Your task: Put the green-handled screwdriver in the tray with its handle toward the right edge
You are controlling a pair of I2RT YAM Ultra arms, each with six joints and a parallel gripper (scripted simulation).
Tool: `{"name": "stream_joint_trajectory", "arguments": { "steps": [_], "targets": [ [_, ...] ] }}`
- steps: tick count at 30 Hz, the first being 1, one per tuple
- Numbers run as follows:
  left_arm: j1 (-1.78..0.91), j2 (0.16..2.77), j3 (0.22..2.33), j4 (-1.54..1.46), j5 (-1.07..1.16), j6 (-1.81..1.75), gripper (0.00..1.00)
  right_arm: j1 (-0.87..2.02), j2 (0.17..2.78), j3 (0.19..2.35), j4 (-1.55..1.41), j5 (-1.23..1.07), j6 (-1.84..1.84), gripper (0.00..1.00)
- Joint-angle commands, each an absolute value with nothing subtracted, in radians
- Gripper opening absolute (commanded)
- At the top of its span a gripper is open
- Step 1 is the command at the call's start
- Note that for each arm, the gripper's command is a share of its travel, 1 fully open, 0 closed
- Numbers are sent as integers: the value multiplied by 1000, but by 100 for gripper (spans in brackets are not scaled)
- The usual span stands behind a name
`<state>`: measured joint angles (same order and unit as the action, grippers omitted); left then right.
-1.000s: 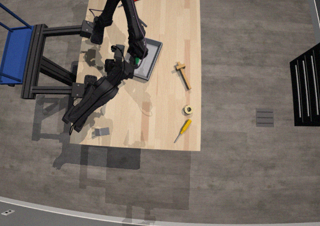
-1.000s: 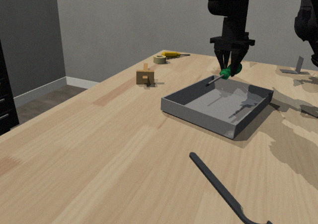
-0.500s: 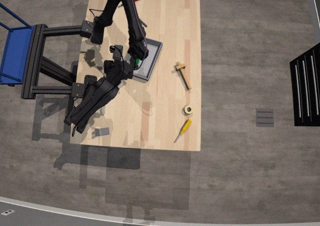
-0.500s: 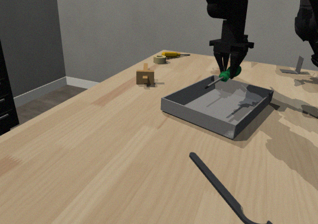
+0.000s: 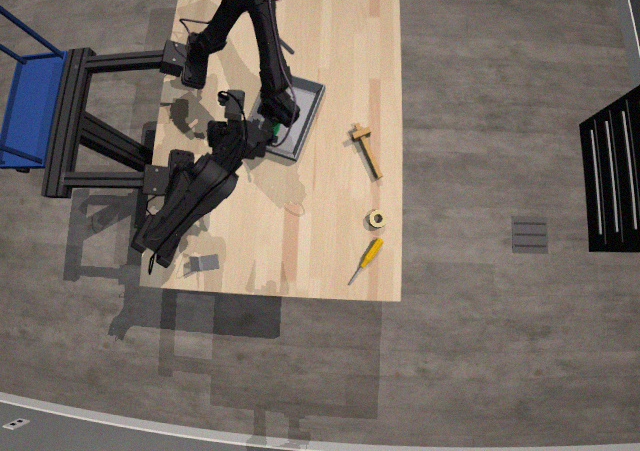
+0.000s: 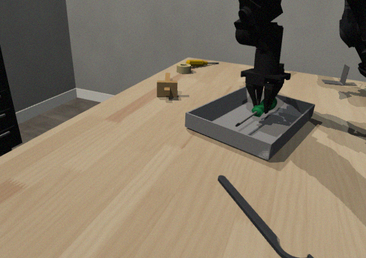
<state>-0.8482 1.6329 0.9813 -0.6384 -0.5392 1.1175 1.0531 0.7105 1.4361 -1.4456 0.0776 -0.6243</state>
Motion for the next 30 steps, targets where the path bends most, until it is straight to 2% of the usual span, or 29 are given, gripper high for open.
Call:
{"name": "stream_joint_trajectory", "arguments": {
  "steps": [1, 21, 23, 24, 30],
  "targets": [
    [-841, 1646, 965, -547, -514, 1154, 18, 1070, 720, 1473, -1471, 92, -613, 100],
    [-823, 1653, 942, -488, -504, 1177, 18, 1091, 720, 1473, -1473, 109, -599, 100],
    [-823, 1653, 942, -488, -504, 1177, 41, 1092, 720, 1473, -1473, 111, -598, 100],
    [-831, 1645, 939, -487, -513, 1171, 44, 1093, 720, 1473, -1473, 111, -597, 100],
    [-847, 1613, 919, -479, -523, 1151, 44, 1095, 720, 1473, -1473, 113, -596, 100]
  ]
}}
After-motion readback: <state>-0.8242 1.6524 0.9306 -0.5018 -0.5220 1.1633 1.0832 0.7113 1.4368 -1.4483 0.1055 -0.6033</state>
